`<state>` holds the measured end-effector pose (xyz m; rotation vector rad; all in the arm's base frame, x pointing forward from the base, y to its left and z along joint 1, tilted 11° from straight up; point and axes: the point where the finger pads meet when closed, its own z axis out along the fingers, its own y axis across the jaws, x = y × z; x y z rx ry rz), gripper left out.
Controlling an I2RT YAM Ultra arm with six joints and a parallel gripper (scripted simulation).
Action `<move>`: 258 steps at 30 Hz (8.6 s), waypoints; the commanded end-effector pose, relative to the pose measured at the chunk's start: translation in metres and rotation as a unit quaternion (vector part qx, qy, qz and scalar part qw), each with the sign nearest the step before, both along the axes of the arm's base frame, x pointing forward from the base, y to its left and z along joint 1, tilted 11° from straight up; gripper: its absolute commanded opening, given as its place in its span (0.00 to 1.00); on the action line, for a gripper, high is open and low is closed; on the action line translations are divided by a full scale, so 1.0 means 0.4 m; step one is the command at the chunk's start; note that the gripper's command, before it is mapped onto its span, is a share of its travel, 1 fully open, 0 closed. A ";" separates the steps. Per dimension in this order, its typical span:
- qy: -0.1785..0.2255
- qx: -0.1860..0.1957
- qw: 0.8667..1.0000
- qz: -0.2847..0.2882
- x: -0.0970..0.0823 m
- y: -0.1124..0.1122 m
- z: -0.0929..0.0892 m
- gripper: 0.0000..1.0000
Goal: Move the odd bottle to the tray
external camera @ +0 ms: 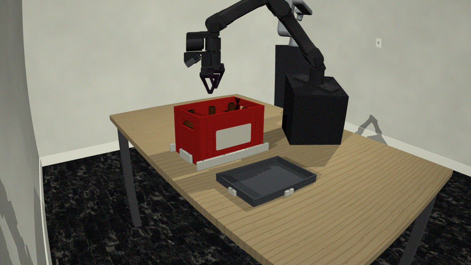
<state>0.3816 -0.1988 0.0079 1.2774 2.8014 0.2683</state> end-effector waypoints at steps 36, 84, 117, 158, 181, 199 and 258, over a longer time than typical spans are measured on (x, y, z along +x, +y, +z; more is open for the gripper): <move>-0.024 -0.011 1.000 -0.009 0.020 -0.029 0.053 0.00; -0.024 -0.011 1.000 -0.009 0.020 -0.029 0.053 0.61; -0.028 -0.013 0.999 -0.010 0.024 -0.032 0.052 0.61; -0.011 -0.003 1.000 -0.004 0.026 0.012 -0.066 0.61; -0.005 0.001 1.000 -0.003 0.025 0.020 -0.096 0.61; -0.005 0.001 1.000 -0.003 0.025 0.020 -0.096 0.61; -0.005 0.001 1.000 -0.005 0.020 0.019 -0.094 0.61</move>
